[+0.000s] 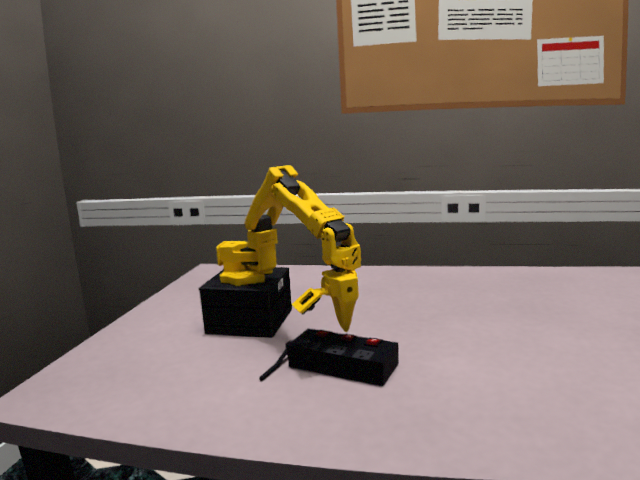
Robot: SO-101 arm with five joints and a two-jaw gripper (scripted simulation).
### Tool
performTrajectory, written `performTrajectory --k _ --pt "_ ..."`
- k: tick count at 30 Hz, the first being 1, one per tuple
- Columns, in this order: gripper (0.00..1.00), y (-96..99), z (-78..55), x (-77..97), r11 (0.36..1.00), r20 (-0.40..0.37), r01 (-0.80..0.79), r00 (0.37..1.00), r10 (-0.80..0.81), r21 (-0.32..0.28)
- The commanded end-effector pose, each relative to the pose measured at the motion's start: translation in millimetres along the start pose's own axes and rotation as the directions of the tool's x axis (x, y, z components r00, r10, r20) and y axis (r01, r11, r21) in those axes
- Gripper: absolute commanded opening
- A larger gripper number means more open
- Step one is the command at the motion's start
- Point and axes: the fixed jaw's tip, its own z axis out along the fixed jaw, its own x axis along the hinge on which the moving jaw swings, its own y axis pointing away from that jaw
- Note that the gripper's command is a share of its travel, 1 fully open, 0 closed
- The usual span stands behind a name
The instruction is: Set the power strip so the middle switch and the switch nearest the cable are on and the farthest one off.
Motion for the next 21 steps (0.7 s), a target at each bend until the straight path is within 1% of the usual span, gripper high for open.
performTrajectory --k 1,21 --pt "0.00 -2.9 4.5 -2.8 1.000 0.009 -0.002 1.000 0.002 0.026" --pt "0.00 0.6 0.9 -3.2 1.000 0.009 -0.008 1.000 0.008 0.026"
